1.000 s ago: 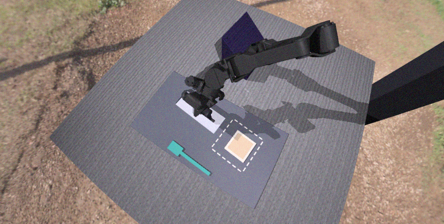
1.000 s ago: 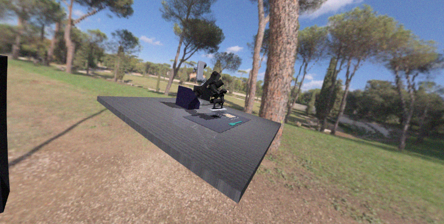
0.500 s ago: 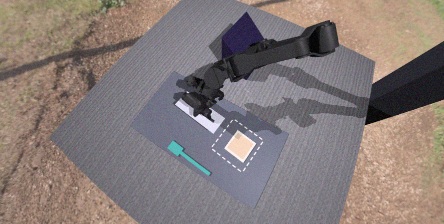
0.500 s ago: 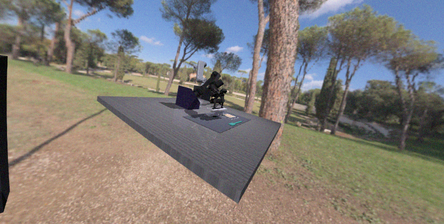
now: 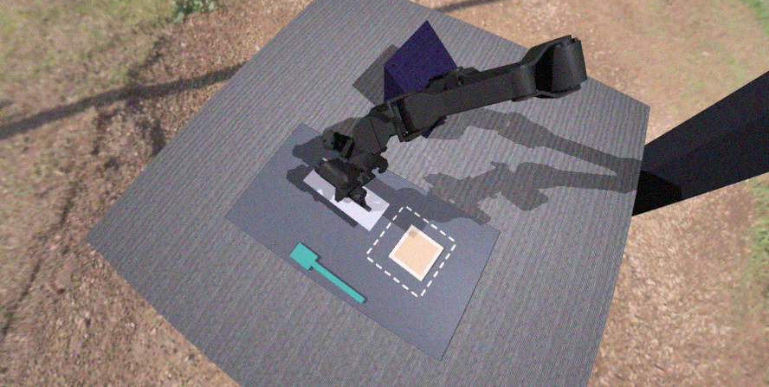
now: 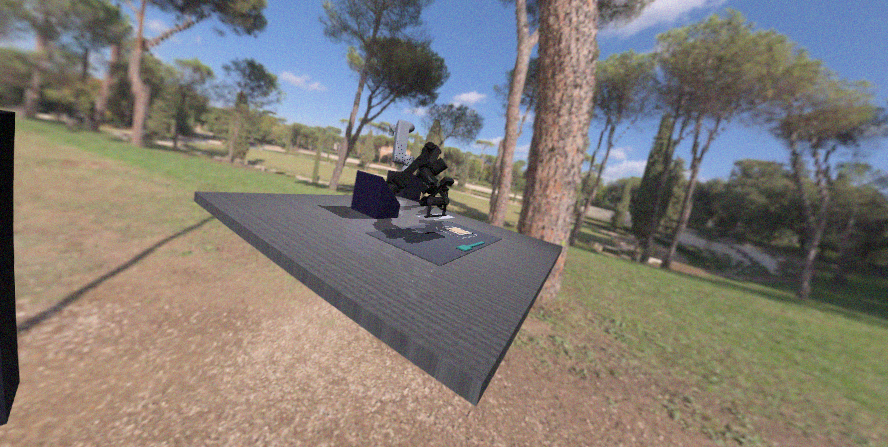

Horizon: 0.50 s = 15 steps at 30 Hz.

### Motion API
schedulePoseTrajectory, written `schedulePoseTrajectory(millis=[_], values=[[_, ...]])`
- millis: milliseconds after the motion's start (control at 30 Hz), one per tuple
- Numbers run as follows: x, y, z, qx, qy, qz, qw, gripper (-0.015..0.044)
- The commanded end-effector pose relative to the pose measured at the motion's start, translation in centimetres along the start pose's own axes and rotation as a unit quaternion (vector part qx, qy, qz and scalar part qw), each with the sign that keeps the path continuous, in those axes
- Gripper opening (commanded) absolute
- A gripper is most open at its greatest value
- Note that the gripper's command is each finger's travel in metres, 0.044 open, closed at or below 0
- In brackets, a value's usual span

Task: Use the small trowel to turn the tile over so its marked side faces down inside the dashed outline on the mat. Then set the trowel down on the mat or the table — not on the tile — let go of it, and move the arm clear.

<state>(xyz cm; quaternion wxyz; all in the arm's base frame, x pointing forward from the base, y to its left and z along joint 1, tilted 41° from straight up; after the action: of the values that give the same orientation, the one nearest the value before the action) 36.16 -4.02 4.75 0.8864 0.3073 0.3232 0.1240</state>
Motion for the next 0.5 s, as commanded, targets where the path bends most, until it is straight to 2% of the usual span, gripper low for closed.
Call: schedulePoseTrajectory(millis=[0, 467], values=[[-0.07, -0.07, 0.38, -0.005, -0.005, -0.001, 1.000, 0.0000], [0.46, -0.51, 0.22, 0.020, 0.007, -0.012, 1.000, 0.0000]])
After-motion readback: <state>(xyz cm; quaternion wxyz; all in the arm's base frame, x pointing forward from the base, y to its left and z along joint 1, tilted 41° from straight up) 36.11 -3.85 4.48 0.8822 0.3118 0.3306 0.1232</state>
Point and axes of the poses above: the point midway between the two fingers, 35 mm back from their tips, its own x axis out along the fingers, its own z axis across the jaws, y = z × x, the point moved 1 cm from there along -x, back along the fingers, and after that the axes turned 3 degrees about -x, right-handed, at the moved point
